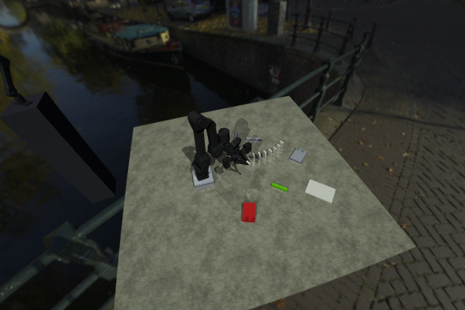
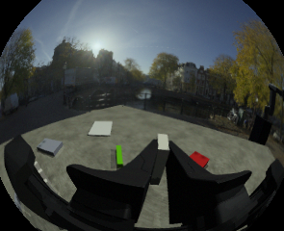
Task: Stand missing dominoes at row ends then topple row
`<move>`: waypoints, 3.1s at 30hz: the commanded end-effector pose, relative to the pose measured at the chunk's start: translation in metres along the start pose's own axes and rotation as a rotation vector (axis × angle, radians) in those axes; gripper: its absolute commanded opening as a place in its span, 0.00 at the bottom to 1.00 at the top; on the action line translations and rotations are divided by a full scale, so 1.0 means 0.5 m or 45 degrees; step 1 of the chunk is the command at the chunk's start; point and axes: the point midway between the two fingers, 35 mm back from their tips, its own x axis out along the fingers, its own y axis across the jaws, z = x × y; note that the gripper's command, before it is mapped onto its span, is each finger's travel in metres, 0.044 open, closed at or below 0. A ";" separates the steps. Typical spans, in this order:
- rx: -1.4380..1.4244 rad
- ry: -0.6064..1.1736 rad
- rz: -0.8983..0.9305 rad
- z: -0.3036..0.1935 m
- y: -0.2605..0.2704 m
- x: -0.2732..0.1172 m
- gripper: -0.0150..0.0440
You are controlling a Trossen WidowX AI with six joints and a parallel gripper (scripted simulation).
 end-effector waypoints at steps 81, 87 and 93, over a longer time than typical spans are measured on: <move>-0.004 0.051 -0.034 -0.223 -0.007 0.009 0.79; -0.004 0.051 -0.034 -0.216 -0.005 0.009 1.00; -0.005 0.049 -0.036 -0.156 0.000 0.010 1.00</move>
